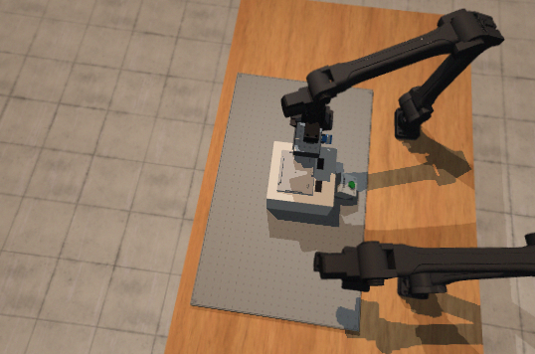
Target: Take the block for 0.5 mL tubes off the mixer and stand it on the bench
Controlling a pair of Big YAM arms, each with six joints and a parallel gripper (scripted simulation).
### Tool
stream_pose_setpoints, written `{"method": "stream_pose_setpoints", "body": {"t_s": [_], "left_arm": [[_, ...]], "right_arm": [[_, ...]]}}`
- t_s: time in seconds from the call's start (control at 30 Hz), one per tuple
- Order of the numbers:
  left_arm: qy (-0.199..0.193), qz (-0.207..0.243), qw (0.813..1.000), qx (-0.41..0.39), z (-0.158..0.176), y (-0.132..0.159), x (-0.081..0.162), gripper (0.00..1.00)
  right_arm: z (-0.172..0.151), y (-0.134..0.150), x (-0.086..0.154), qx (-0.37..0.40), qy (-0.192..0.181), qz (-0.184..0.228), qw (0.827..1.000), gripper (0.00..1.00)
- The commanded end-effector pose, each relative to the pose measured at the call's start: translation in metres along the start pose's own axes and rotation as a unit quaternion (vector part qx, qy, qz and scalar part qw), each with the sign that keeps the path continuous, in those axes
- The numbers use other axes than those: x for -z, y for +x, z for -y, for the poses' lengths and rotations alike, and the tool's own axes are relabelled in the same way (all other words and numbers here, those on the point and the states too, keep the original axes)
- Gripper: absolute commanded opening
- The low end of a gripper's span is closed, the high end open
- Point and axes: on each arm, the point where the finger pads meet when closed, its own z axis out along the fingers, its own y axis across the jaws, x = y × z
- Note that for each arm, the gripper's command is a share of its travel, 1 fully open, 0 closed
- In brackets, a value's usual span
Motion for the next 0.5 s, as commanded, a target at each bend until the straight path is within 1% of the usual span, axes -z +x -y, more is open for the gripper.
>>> {"method": "stream_pose_setpoints", "body": {"t_s": [0.0, 0.07, 0.13, 0.2, 0.3, 0.37, 0.47], "left_arm": [[0.000, 0.005, 1.000, 0.013, -0.004, -0.003, 0.004, 0.00], [0.000, 0.005, 1.000, 0.013, -0.004, -0.003, 0.004, 0.00], [0.000, 0.005, 1.000, 0.013, -0.004, -0.003, 0.004, 0.00], [0.000, 0.005, 1.000, 0.013, -0.004, -0.003, 0.004, 0.00], [0.000, 0.005, 1.000, 0.013, -0.004, -0.003, 0.004, 0.00], [0.000, 0.005, 1.000, 0.013, -0.004, -0.003, 0.004, 0.00], [0.000, 0.006, 1.000, 0.013, -0.004, -0.003, 0.005, 0.00]], "right_arm": [[0.015, 0.020, 0.048, -0.008, 0.051, 0.021, 0.998, 0.00], [0.014, 0.025, 0.045, -0.007, 0.049, 0.020, 0.999, 0.00], [0.014, 0.025, 0.045, -0.007, 0.049, 0.020, 0.999, 0.00], [0.009, 0.021, 0.039, -0.002, 0.040, 0.022, 0.999, 0.00], [0.003, 0.029, 0.036, 0.004, 0.038, 0.018, 0.999, 0.00], [0.006, 0.040, 0.040, -0.002, 0.044, 0.015, 0.999, 0.00], [0.009, 0.050, 0.047, -0.007, 0.052, 0.022, 0.998, 0.00]]}}
